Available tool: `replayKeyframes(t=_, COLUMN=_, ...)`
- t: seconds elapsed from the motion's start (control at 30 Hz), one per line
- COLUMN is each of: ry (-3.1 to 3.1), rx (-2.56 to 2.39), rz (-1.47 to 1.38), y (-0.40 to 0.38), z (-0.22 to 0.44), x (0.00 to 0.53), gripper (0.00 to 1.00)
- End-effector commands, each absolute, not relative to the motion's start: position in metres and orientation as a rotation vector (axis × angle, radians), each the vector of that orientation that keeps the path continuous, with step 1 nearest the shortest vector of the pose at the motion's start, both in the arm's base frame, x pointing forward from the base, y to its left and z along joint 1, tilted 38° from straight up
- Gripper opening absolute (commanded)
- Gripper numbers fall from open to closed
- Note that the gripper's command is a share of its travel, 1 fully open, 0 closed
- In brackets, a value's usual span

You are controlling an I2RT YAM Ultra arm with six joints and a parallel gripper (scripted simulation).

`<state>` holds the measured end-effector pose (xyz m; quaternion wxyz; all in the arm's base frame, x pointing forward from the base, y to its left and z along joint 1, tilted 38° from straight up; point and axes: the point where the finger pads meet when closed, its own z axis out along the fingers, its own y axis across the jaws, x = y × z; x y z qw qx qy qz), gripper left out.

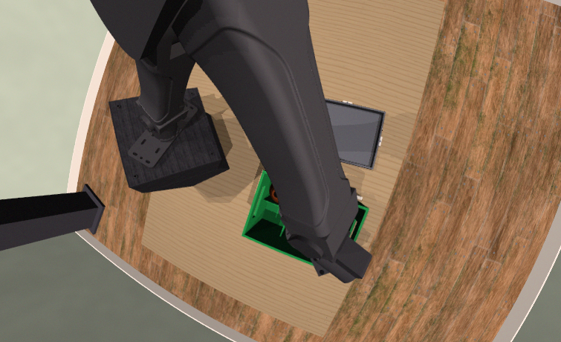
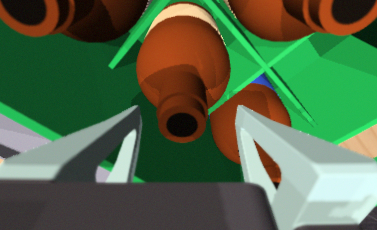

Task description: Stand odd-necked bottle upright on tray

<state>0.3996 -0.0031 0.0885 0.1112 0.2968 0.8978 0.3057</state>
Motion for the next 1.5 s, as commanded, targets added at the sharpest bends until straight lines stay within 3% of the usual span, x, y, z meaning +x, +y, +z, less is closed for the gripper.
replayKeyframes(t=0.0, ry=2.581, rx=0.850, rz=0.888, y=-0.017, z=0.116, x=0.402, gripper=0.61)
replayKeyframes(t=1.43, ry=2.583, rx=0.851, rz=0.880, y=-0.046, z=0.165, x=0.375, gripper=0.61)
replayKeyframes(t=1.47, ry=2.581, rx=0.849, rz=0.878, y=-0.046, z=0.165, x=0.375, gripper=0.00)
